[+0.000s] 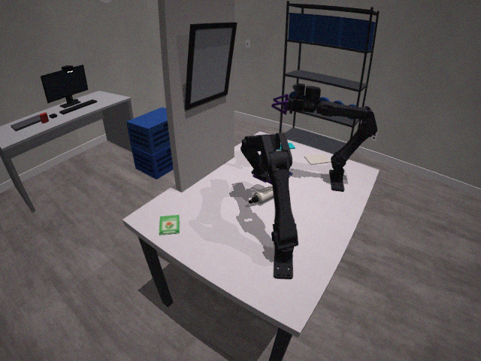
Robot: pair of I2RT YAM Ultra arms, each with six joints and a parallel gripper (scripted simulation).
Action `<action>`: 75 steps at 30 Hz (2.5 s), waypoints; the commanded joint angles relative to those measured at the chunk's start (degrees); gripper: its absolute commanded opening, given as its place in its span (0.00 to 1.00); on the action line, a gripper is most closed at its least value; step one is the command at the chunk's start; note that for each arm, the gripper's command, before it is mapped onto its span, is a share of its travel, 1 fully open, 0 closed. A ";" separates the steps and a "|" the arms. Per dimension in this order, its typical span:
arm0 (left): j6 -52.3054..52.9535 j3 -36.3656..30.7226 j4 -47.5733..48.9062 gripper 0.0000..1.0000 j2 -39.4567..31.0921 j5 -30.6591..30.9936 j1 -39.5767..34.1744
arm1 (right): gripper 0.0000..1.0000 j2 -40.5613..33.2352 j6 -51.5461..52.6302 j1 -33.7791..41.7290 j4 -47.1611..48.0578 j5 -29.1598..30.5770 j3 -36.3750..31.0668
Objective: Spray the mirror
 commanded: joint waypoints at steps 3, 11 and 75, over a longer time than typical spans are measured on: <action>0.57 2.36 -0.74 0.74 -1.37 1.63 -0.63 | 1.00 0.66 -0.37 -0.18 -0.91 -0.27 -0.36; 0.58 0.20 -0.24 0.74 -1.81 1.66 0.79 | 1.00 0.66 -0.37 -0.18 -0.91 -0.27 -0.36; -4.57 -5.22 10.29 0.00 -0.65 1.21 -3.52 | 1.00 0.66 -0.37 -0.18 -0.91 -0.27 -0.36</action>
